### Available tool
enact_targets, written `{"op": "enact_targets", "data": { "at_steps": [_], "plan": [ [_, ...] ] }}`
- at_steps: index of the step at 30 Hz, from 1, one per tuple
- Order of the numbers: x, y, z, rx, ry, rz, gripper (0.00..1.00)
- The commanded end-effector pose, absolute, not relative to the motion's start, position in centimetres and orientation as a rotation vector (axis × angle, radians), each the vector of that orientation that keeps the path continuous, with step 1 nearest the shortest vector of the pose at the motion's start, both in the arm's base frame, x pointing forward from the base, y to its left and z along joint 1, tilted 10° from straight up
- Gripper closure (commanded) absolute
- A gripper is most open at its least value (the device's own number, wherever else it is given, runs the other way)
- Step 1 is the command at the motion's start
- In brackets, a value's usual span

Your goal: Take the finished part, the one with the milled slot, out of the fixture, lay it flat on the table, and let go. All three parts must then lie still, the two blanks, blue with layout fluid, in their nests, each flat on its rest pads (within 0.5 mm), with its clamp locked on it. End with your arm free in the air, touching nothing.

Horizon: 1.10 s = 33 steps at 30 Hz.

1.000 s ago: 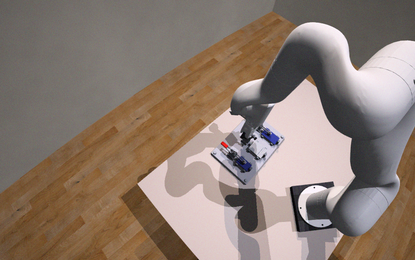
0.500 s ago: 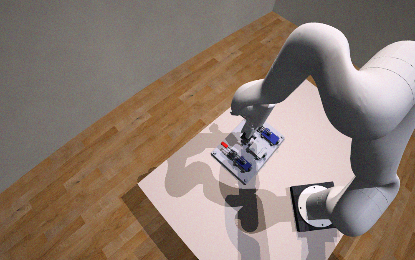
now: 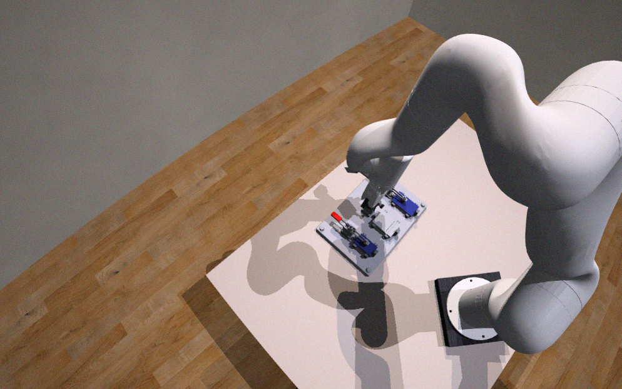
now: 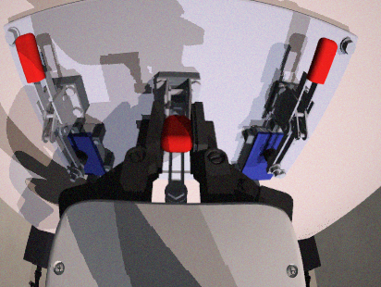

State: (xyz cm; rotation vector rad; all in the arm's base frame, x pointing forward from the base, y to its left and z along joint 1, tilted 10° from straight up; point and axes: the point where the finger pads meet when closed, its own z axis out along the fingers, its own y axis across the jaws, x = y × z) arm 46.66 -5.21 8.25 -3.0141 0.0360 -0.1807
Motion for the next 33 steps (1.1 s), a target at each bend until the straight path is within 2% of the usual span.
{"op": "enact_targets", "data": {
  "at_steps": [1,33],
  "plan": [
    [46.71,-5.22,8.31,-3.014,0.036,-0.183,1.0],
    [46.3,-5.2,8.24,-3.014,0.036,-0.183,1.0]
  ]
}}
